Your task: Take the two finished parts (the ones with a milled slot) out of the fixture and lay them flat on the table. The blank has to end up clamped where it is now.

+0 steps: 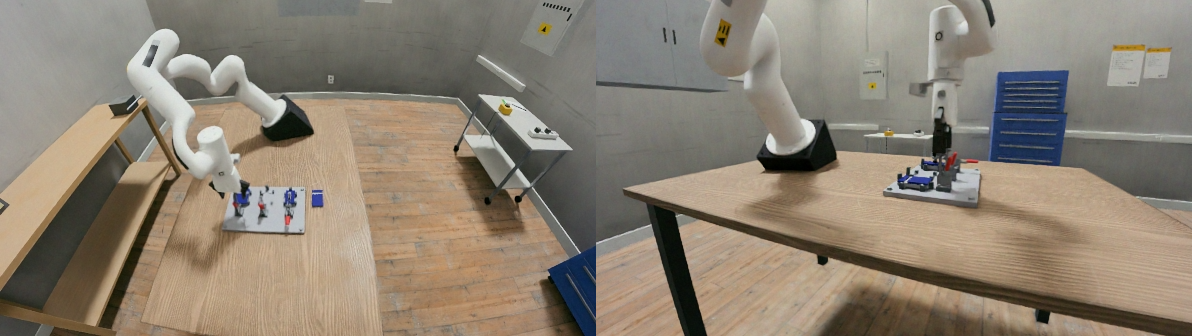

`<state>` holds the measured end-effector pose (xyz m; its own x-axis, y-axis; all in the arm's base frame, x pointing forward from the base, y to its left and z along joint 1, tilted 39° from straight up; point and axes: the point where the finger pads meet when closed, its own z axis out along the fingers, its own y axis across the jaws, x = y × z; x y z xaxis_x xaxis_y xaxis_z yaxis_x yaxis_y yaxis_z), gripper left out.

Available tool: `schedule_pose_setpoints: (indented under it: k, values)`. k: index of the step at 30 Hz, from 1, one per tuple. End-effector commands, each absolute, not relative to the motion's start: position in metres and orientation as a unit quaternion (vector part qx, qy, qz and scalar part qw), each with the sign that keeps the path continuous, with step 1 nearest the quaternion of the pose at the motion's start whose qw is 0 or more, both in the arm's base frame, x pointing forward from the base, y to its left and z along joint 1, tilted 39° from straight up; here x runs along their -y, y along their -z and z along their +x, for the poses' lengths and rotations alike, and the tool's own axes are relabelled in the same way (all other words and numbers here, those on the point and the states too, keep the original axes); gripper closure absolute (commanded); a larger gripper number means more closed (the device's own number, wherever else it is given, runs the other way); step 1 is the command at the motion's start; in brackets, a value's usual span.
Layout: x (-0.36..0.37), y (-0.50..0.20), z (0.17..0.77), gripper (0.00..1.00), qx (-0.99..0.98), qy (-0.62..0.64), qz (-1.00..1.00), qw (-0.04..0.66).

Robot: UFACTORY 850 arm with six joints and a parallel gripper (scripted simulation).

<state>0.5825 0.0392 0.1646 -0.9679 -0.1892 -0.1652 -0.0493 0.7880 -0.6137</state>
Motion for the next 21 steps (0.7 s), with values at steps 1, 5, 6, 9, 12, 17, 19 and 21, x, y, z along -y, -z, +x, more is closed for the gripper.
schedule_pose_setpoints:
  k: [1, 5, 6, 9, 12, 17, 19, 21]
  values:
    - [-0.037, -0.163, 0.571, 0.00, -0.939, 0.319, -0.064, 0.111]
    - [-0.035, -0.161, 0.559, 0.00, -0.939, 0.319, -0.064, 0.111]
    - [-0.034, -0.161, 0.555, 0.00, -0.939, 0.319, -0.064, 0.111]
    - [-0.032, -0.159, 0.545, 0.00, -0.939, 0.319, -0.064, 0.111]
    - [-0.032, -0.158, 0.542, 0.00, -0.939, 0.319, -0.064, 0.111]
    - [-0.029, -0.156, 0.528, 0.00, -0.939, 0.319, -0.064, 0.111]
    - [-0.028, -0.155, 0.524, 0.00, -0.939, 0.319, -0.064, 0.111]
    - [-0.027, -0.155, 0.521, 0.00, -0.939, 0.319, -0.064, 0.111]
